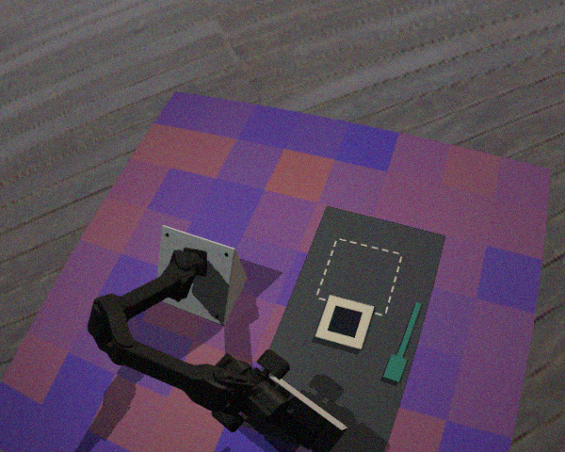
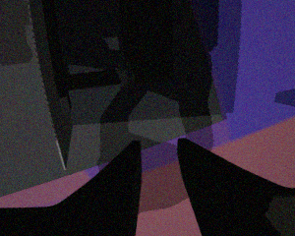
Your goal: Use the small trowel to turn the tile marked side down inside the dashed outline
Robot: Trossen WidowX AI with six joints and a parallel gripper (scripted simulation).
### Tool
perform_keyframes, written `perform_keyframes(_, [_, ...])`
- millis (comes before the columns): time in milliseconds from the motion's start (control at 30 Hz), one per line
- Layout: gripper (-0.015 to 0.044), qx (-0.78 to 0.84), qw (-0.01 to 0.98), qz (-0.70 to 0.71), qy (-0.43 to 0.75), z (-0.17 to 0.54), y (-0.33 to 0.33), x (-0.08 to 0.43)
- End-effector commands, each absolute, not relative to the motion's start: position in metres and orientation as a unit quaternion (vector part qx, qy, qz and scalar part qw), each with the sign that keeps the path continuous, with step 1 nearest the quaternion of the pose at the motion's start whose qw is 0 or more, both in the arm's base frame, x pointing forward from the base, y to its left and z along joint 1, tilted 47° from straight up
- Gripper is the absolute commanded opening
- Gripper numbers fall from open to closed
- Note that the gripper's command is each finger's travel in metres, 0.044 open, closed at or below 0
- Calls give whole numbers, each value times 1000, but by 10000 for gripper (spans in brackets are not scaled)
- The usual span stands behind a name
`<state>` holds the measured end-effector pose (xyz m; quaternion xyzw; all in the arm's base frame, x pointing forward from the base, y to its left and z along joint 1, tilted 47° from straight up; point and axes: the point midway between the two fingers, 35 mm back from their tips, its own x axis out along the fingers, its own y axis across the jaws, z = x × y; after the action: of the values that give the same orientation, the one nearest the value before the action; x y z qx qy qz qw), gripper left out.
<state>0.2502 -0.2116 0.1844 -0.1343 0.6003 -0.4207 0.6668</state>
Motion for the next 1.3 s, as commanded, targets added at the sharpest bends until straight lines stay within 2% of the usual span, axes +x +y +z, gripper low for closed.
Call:
perform_keyframes(0, [100,-136,663,-421,604,176,-211,251])
perform_keyframes(1267, [100,-139,661,-418,607,118,-172,280])
